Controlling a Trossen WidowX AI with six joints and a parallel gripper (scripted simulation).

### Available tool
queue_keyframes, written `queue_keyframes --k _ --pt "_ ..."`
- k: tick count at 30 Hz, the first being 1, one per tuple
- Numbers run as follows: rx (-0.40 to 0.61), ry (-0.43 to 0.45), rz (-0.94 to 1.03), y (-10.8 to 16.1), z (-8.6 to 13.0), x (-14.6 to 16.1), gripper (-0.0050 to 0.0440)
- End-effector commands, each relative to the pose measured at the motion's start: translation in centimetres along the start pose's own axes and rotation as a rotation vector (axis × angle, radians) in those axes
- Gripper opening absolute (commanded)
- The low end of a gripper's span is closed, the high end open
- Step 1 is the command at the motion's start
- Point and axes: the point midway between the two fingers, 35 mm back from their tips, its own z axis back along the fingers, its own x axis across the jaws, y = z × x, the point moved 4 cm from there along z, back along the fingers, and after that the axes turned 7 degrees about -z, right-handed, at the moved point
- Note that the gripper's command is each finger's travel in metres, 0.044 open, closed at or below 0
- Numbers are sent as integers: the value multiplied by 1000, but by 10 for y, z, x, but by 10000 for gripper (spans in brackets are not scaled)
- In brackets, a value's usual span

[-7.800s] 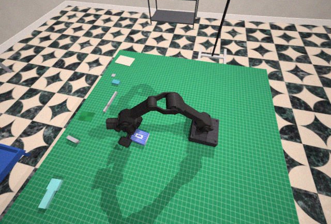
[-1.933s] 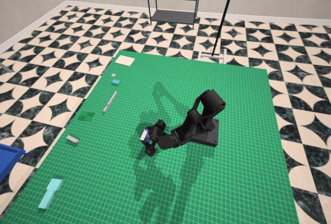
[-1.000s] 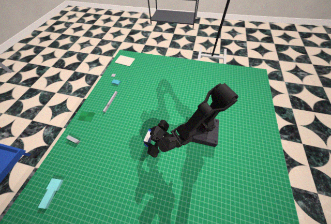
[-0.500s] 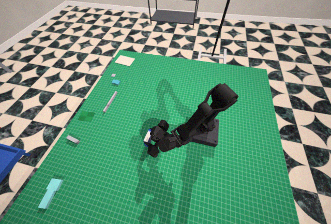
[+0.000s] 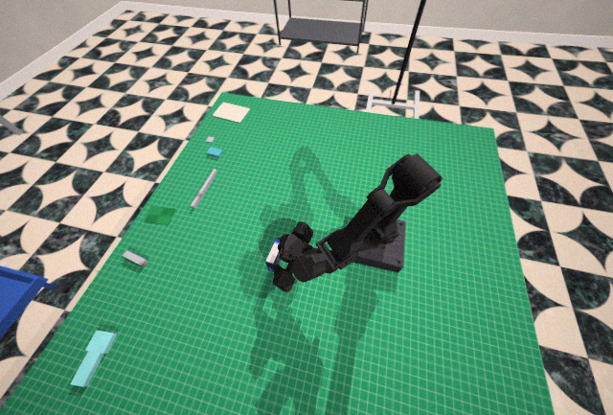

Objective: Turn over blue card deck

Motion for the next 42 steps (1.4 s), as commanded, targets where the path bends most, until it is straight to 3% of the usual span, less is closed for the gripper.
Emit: queue_keyframes --k 1,12,17,42 --pt "29 -14 -22 -6 1 5 365" --pt "94 -11 -19 -5 12 6 365" --pt "185 5 -22 -6 16 5 365" --pt "197 13 -6 2 19 2 365"
